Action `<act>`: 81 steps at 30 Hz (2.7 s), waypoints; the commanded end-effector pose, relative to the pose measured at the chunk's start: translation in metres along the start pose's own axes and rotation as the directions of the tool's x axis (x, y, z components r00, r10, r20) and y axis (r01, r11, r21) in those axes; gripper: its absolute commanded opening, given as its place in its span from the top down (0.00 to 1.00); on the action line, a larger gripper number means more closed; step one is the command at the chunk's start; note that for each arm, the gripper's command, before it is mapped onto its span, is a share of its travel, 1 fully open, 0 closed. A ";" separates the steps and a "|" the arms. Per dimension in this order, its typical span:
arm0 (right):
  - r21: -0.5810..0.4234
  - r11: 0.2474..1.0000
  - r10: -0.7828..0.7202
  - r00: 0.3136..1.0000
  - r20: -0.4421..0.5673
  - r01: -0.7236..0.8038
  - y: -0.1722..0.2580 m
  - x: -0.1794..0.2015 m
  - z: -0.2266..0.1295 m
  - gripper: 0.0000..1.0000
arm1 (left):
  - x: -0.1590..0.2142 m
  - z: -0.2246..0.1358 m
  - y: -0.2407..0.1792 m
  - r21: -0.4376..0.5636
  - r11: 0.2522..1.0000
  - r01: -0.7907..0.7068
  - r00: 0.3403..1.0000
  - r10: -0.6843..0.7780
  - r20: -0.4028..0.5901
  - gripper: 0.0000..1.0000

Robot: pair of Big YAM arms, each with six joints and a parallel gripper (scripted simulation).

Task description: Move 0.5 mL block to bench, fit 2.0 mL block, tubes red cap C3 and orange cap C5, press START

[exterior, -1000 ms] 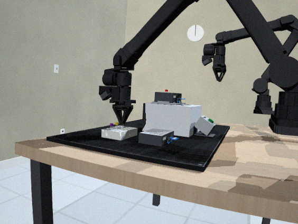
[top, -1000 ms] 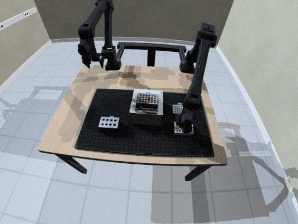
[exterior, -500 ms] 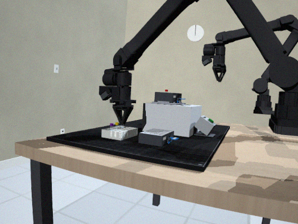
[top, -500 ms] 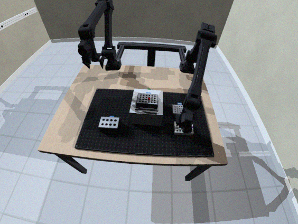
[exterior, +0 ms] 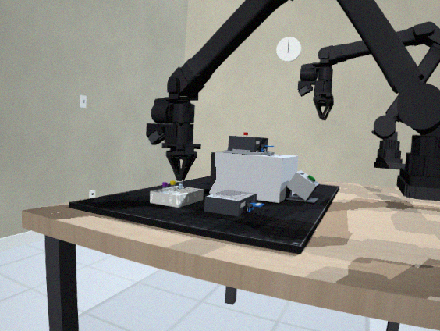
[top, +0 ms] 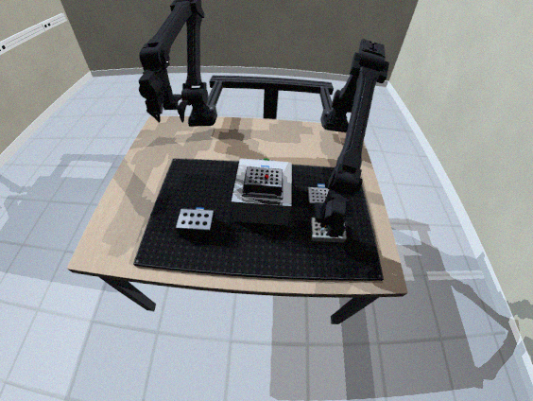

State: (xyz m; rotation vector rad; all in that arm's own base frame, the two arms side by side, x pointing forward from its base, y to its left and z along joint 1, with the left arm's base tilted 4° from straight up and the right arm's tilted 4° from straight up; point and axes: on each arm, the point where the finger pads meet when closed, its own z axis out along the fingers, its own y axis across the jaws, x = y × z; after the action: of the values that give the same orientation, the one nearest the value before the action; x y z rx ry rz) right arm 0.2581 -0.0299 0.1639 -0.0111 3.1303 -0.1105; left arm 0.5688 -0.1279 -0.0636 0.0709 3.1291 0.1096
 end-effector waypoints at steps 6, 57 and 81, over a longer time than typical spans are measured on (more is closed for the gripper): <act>0.003 1.000 0.015 0.999 0.042 -0.015 -0.006 -0.016 -0.012 0.00 | -0.018 -0.021 -0.011 0.011 1.000 0.000 0.999 0.000 0.044 0.91; 0.005 1.000 0.017 0.996 0.082 -0.018 -0.007 -0.027 -0.027 0.00 | -0.011 -0.024 -0.010 0.007 1.000 -0.012 1.000 0.011 0.025 0.91; 0.002 1.000 0.014 0.999 0.033 -0.014 -0.003 -0.005 -0.005 0.00 | -0.019 -0.045 -0.010 0.012 1.000 0.004 0.999 -0.005 0.049 0.91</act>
State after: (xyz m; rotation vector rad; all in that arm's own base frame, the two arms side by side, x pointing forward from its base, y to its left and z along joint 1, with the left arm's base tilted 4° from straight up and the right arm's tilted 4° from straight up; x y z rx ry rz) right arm 0.2578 -0.0299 0.1629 -0.0113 3.1337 -0.1103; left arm 0.5661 -0.1299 -0.0442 0.0724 3.1367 0.1143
